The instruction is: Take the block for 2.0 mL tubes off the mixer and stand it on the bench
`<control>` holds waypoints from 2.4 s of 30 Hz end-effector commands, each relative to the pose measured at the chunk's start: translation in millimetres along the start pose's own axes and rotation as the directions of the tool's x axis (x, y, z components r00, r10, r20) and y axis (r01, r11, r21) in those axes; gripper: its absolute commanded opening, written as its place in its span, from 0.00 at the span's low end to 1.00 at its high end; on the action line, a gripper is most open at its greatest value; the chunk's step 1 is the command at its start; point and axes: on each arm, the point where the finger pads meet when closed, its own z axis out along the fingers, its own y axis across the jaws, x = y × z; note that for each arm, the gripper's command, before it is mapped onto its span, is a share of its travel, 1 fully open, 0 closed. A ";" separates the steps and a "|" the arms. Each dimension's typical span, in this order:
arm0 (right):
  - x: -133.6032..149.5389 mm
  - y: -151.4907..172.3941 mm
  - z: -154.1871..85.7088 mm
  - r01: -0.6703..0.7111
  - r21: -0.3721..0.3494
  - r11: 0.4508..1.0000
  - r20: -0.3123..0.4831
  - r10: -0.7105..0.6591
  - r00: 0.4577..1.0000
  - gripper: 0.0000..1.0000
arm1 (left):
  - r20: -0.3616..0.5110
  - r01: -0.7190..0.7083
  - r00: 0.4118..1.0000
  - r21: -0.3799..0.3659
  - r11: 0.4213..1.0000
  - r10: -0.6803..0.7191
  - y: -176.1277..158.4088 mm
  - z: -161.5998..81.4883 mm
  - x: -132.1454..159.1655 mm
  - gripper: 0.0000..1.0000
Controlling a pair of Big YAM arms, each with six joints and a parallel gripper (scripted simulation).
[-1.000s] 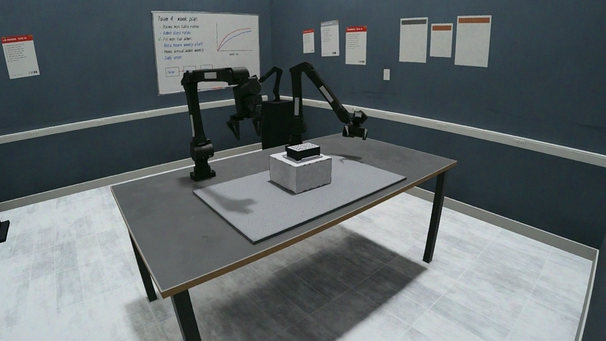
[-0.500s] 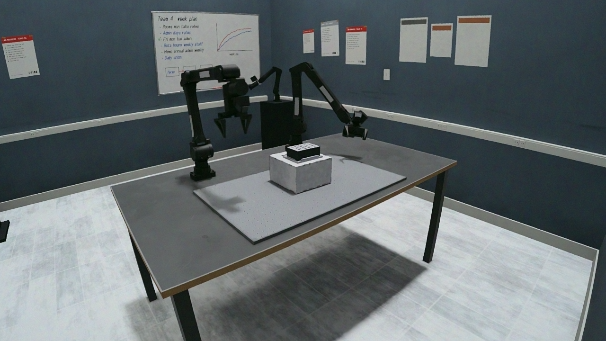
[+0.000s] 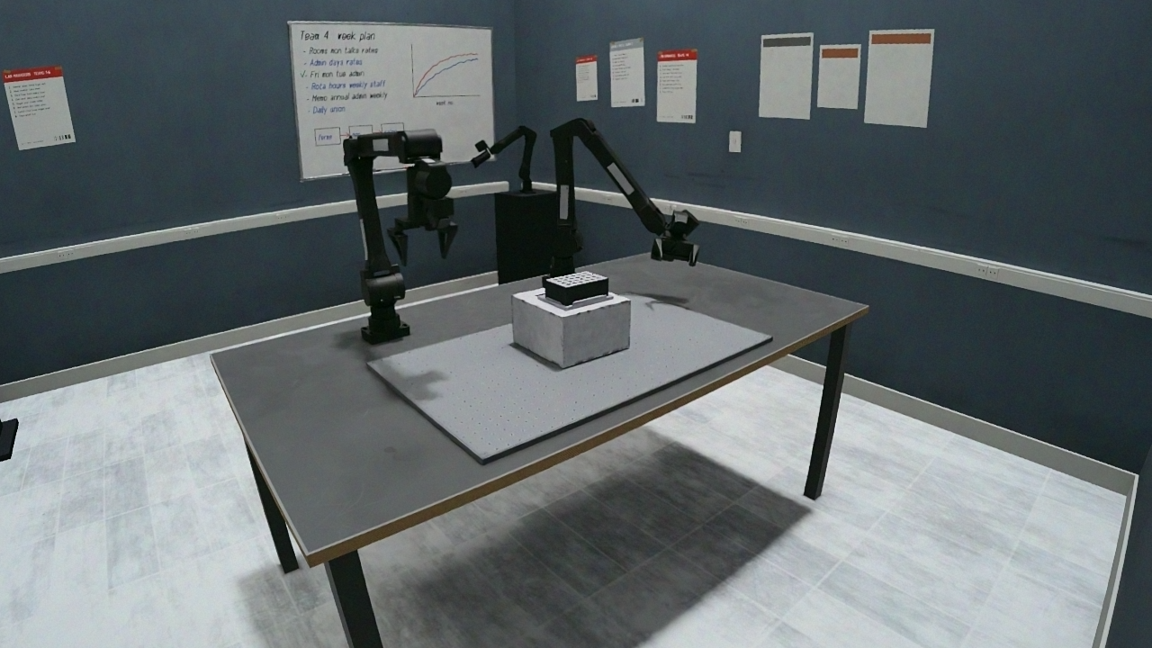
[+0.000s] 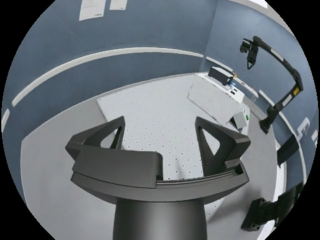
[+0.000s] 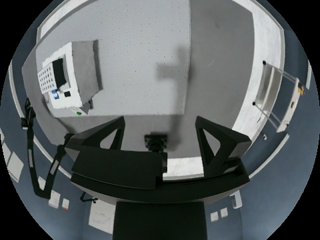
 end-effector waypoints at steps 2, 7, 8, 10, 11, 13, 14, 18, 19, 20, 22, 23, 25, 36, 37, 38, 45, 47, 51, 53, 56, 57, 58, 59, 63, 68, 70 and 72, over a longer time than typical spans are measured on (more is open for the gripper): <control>15.0 -2.7 -15.7 0.027 -0.001 1.000 0.036 -0.027 0.999 1.00 | 0.003 -0.004 1.000 -0.012 1.000 0.004 -0.5 -5.9 -3.4 1.00; 16.7 -0.5 -8.0 0.033 -0.002 0.999 0.022 -0.033 0.999 1.00 | 0.003 -0.004 1.000 -0.012 1.000 0.004 -0.5 -5.9 -3.4 1.00; 18.0 -0.2 -6.2 0.035 -0.002 0.999 0.020 -0.035 0.999 1.00 | 0.003 -0.004 1.000 -0.012 1.000 0.004 -0.5 -5.9 -3.4 1.00; 20.3 -1.4 -4.5 0.034 -0.002 0.999 0.019 -0.034 0.999 1.00 | 0.003 -0.004 1.000 -0.012 1.000 0.004 -0.5 -5.9 -3.4 1.00; 21.4 -2.1 -4.6 0.033 -0.002 0.999 0.022 -0.033 0.999 1.00 | 0.003 -0.004 1.000 -0.012 1.000 0.004 -0.5 -5.9 -3.4 1.00; 24.1 -5.3 -5.3 0.026 -0.001 1.000 0.028 -0.026 0.999 1.00 | 0.003 -0.004 1.000 -0.012 1.000 0.004 -0.5 -5.9 -3.4 1.00; 25.8 -7.5 -6.2 0.020 -0.001 1.000 0.033 -0.020 0.999 1.00 | 0.003 -0.004 1.000 -0.012 1.000 0.004 -0.5 -5.9 -3.4 1.00; 30.9 -13.5 -11.8 0.011 0.002 1.000 0.056 -0.011 0.998 1.00 | 0.003 -0.004 1.000 -0.012 1.000 0.004 -0.5 -5.9 -3.4 1.00; 32.7 -14.0 -11.2 0.013 0.002 1.000 0.056 -0.013 0.998 1.00 | 0.003 -0.004 1.000 -0.012 1.000 0.004 -0.5 -5.9 -3.4 1.00; 32.7 -14.0 -11.2 0.013 0.002 1.000 0.056 -0.013 0.998 1.00 | 0.003 -0.004 1.000 -0.012 1.000 0.004 -0.5 -5.9 -3.4 1.00; 32.2 -11.8 -7.9 0.019 0.001 1.000 0.047 -0.019 0.999 1.00 | 0.003 -0.004 1.000 -0.012 1.000 0.004 -0.5 -5.9 -3.4 1.00; 33.6 -11.1 -6.0 0.024 0.000 1.000 0.043 -0.024 0.999 1.00 | 0.003 -0.004 1.000 -0.012 1.000 0.004 -0.5 -5.9 -3.4 1.00; 36.4 -10.5 -2.8 0.030 0.000 1.000 0.036 -0.030 0.999 1.00 | 0.003 -0.004 1.000 -0.012 1.000 0.004 -0.5 -5.9 -3.4 1.00; 53.5 -19.5 -8.0 0.026 0.004 1.000 0.062 -0.027 0.998 1.00 | -0.035 0.039 0.999 -0.028 0.999 -0.040 2.6 8.9 -11.9 0.00; 53.5 -19.5 -8.0 0.026 0.004 1.000 0.062 -0.027 0.998 1.00 | -0.035 0.039 0.999 -0.028 0.999 -0.040 2.6 8.9 -11.9 0.00; 53.5 -19.5 -8.0 0.026 0.004 1.000 0.062 -0.027 0.998 1.00 | -0.035 0.039 0.999 -0.028 0.999 -0.040 2.6 8.9 -11.9 0.00; 66.2 -23.1 0.2 0.015 -0.005 1.000 0.010 -0.015 1.000 1.00 | -0.127 0.103 0.985 -0.081 0.991 -0.112 -22.9 27.7 -51.7 0.00; 62.1 -21.7 -3.6 0.019 -0.002 1.000 0.023 -0.019 1.000 1.00 | -0.155 0.115 0.979 -0.107 0.988 -0.131 -30.2 21.3 -56.0 0.00; 56.6 -20.3 -8.4 0.022 0.000 1.000 0.038 -0.022 0.999 1.00 | -0.215 0.145 0.961 -0.145 0.979 -0.174 -28.5 20.0 -54.2 0.00; 54.0 -20.1 -10.8 0.022 0.002 1.000 0.045 -0.022 0.999 1.00 | -0.245 0.152 0.951 -0.159 0.976 -0.188 -33.6 19.0 -55.3 0.00; 52.7 -20.0 -12.0 0.022 0.002 1.000 0.049 -0.022 0.999 1.00 | -0.250 0.143 0.951 -0.160 0.977 -0.181 -39.9 17.1 -58.7 0.00; 51.4 -19.8 -13.2 0.022 0.003 1.000 0.053 -0.022 0.998 1.00 | -0.267 0.148 0.945 -0.170 0.974 -0.190 -47.0 13.6 -62.5 0.00; 50.1 -19.7 -14.5 0.022 0.003 1.000 0.056 -0.022 0.998 1.00 | -0.279 0.144 0.941 -0.179 0.973 -0.191 -53.3 9.8 -68.0 0.00; 48.8 -19.6 -15.7 0.022 0.004 1.000 0.060 -0.022 0.998 1.00 | -0.290 0.139 0.938 -0.188 0.972 -0.190 -58.9 6.2 -73.8 0.00; 43.7 -19.1 -20.6 0.022 0.006 1.000 0.074 -0.022 0.997 1.00 | -0.335 0.134 0.919 -0.228 0.964 -0.207 -74.2 -7.6 -90.6 0.00; 40.1 -18.2 -21.1 0.021 0.007 1.000 0.079 -0.022 0.997 1.00 | -0.411 0.205 0.857 -0.282 0.937 -0.311 -72.3 -4.5 -78.9 0.00; 39.2 -17.3 -19.9 0.023 0.006 1.000 0.077 -0.023 0.997 1.00 | -0.438 0.232 0.826 -0.307 0.923 -0.354 -86.1 -13.4 -75.9 0.00; 39.2 -17.3 -19.9 0.023 0.006 1.000 0.077 -0.023 0.997 1.00 | -0.438 0.232 0.826 -0.307 0.923 -0.354 -86.1 -13.4 -75.9 0.00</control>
